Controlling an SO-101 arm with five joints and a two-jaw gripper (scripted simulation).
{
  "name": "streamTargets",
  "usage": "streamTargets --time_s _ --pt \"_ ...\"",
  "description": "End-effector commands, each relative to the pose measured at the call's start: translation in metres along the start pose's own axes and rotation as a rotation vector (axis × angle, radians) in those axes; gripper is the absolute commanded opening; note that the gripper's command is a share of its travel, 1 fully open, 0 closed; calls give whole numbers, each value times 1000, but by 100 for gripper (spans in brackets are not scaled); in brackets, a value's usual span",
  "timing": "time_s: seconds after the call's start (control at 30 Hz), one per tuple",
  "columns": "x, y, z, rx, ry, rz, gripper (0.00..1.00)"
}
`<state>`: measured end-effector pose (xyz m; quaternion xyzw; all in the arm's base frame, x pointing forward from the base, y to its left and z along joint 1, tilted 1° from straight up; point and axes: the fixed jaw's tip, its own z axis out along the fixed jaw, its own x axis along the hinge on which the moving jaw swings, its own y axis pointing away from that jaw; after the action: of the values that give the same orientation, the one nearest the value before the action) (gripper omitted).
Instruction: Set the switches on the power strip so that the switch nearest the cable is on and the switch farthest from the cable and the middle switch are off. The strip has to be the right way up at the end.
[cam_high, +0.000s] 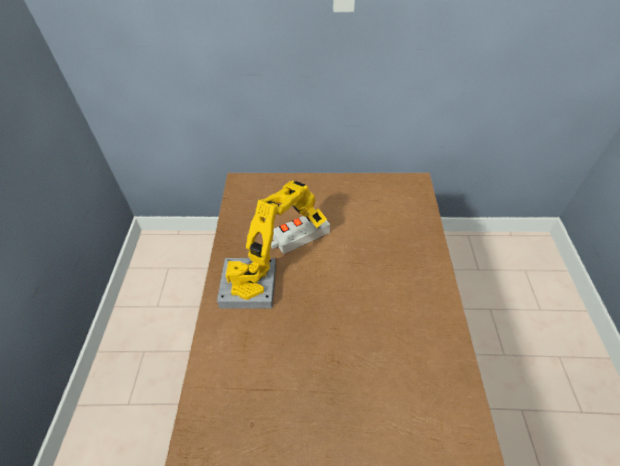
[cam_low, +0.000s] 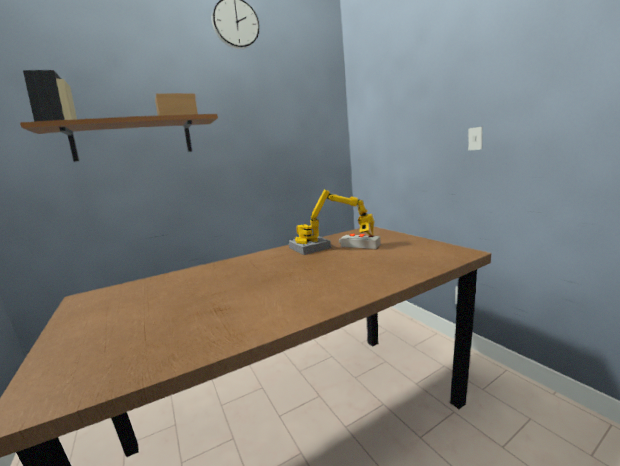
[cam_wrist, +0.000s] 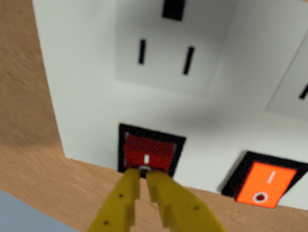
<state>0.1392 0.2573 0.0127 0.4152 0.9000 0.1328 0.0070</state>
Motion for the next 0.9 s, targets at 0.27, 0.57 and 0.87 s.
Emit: streamTargets --time_s 0.27,0.57,0.87 --pt "-3 -10 8 75 -29 -12 0" --pt "-1 -2 -6 74 -30 -7 0" --pt "0 4 -18 74 -31 -3 0"
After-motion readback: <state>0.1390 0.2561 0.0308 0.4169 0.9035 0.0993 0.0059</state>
